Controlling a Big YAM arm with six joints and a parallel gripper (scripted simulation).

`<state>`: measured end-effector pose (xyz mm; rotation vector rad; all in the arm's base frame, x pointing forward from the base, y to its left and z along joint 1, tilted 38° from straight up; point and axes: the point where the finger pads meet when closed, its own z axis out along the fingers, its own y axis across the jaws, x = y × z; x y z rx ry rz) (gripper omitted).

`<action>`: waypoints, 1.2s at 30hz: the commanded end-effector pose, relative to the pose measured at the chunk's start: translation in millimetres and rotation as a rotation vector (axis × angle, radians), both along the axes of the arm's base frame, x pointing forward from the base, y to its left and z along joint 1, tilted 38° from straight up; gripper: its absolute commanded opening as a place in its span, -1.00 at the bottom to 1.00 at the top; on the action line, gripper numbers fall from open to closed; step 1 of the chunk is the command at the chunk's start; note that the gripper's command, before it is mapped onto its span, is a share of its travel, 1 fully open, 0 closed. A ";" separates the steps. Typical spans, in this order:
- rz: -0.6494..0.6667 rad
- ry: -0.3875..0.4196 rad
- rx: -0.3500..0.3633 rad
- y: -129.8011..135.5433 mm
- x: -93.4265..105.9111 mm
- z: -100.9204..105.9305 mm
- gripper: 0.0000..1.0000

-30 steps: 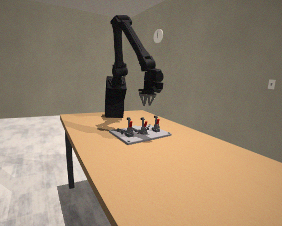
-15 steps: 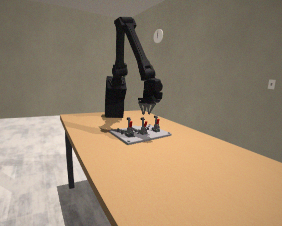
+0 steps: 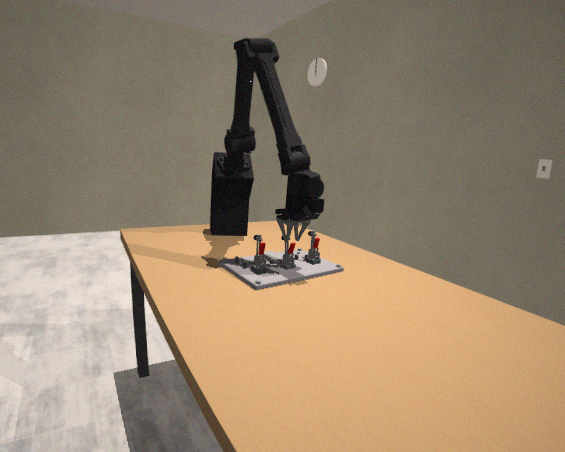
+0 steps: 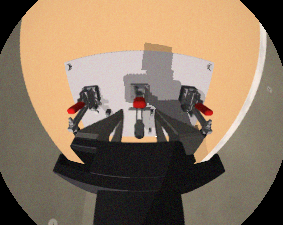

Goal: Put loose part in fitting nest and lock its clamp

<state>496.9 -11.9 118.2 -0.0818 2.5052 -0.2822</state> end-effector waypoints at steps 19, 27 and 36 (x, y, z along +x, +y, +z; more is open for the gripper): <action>0.005 -0.035 -0.001 -0.5 17.7 8.2 -0.11; -0.001 -0.034 -0.003 -5.6 20.0 5.0 -0.11; 0.003 -0.032 -0.003 -7.6 30.9 -9.5 -0.11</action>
